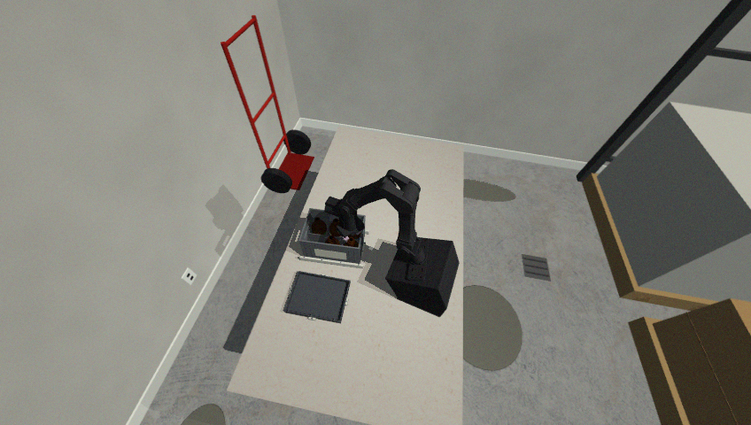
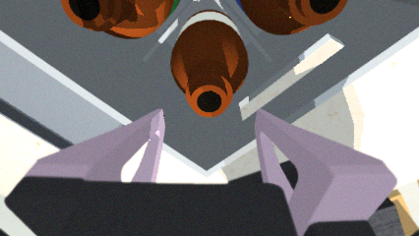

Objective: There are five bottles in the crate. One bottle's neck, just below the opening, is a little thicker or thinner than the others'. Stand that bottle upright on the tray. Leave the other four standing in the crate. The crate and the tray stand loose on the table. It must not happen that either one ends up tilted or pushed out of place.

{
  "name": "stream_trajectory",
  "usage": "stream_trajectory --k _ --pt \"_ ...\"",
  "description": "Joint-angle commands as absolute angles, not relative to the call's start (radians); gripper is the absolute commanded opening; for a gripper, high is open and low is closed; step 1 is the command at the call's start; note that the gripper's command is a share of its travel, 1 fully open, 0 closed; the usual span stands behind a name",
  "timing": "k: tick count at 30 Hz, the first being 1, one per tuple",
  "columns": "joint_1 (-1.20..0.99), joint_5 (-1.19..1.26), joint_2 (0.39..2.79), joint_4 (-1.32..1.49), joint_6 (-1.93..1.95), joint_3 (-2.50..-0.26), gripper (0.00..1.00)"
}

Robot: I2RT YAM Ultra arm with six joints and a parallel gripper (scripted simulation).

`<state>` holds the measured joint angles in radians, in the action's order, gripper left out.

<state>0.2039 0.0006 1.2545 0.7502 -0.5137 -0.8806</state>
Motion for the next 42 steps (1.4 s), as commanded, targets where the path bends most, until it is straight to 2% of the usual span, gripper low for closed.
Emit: stream_trajectory --k 1,42 --pt "0.206 0.006 1.261 0.739 -0.512 -0.909 0.61" --pt "0.206 0.006 1.266 0.718 -0.512 -0.901 0.61"
